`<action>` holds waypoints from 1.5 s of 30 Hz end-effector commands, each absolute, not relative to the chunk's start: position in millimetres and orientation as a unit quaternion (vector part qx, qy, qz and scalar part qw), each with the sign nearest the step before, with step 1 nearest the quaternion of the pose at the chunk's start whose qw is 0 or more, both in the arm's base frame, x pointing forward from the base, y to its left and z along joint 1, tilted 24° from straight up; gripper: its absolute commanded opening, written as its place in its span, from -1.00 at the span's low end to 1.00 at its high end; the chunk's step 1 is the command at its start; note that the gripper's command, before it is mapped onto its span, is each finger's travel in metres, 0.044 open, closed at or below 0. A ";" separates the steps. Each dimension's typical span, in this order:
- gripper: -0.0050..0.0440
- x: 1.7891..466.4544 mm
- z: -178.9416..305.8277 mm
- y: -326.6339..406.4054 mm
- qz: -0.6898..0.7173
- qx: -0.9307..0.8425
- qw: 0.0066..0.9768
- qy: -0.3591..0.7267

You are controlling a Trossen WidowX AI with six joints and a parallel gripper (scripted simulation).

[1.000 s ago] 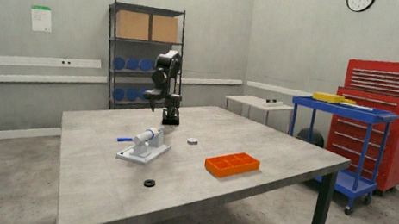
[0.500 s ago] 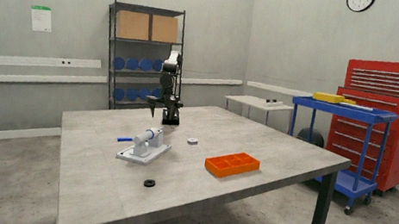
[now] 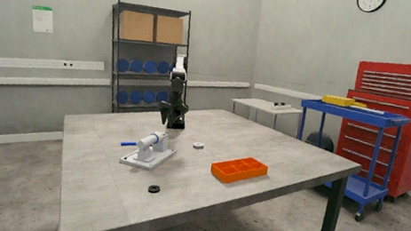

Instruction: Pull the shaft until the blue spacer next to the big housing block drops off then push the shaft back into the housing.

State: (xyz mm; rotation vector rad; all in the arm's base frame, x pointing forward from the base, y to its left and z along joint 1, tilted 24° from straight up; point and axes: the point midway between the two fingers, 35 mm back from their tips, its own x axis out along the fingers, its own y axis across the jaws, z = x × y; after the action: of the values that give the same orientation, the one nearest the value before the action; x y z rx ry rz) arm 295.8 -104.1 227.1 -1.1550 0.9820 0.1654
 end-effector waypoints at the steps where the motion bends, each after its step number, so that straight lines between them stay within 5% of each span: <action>1: 1.00 292.8 232.7 -103.0 0.079 -0.597 0.686 0.409; 27: 1.00 276.4 195.1 -89.9 0.159 -0.926 0.166 0.299; 45: 1.00 277.9 197.0 -90.3 0.159 -0.927 0.162 0.298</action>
State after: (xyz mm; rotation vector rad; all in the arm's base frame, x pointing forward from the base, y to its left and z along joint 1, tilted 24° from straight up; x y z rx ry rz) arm 277.9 -89.0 188.8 -2.6445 0.8499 0.4895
